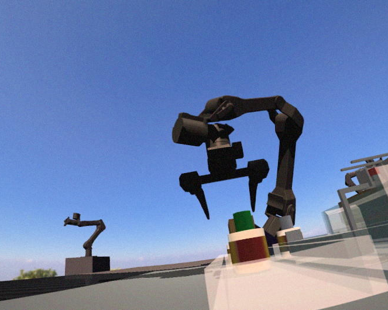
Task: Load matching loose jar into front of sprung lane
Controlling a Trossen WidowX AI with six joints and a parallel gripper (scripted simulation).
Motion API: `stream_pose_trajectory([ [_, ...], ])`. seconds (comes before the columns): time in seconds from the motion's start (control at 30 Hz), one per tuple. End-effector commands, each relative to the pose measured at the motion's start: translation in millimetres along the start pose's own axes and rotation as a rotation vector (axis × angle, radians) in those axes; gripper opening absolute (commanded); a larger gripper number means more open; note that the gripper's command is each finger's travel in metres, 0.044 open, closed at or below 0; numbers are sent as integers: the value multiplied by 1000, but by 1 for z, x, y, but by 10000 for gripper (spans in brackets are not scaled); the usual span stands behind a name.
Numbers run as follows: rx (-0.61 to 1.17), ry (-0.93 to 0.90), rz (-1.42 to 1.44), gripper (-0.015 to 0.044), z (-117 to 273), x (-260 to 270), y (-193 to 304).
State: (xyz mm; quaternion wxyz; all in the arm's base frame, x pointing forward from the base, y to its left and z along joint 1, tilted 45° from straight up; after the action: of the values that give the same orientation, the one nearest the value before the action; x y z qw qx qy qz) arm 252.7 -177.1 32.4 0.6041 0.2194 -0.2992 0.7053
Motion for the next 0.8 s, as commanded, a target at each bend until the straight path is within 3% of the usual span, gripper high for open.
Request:
stream_pose_trajectory([
  [0.0,-1,-12,-10,440,-9,0,0],
  [0.77,-2,-13,-9,440,-56,1,-1],
])
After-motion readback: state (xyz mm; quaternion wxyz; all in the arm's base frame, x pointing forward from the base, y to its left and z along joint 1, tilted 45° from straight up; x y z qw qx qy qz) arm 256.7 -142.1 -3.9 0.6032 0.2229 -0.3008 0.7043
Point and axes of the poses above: the point midway between the two fingers, 35 mm back from their tips, its own z axis back along the fingers, its own x axis across the jaws, y = z × x, the point moved 5 cm from there along z, back along the fingers, and after that the axes turned 11 degrees about z, right-handed, at the moved point
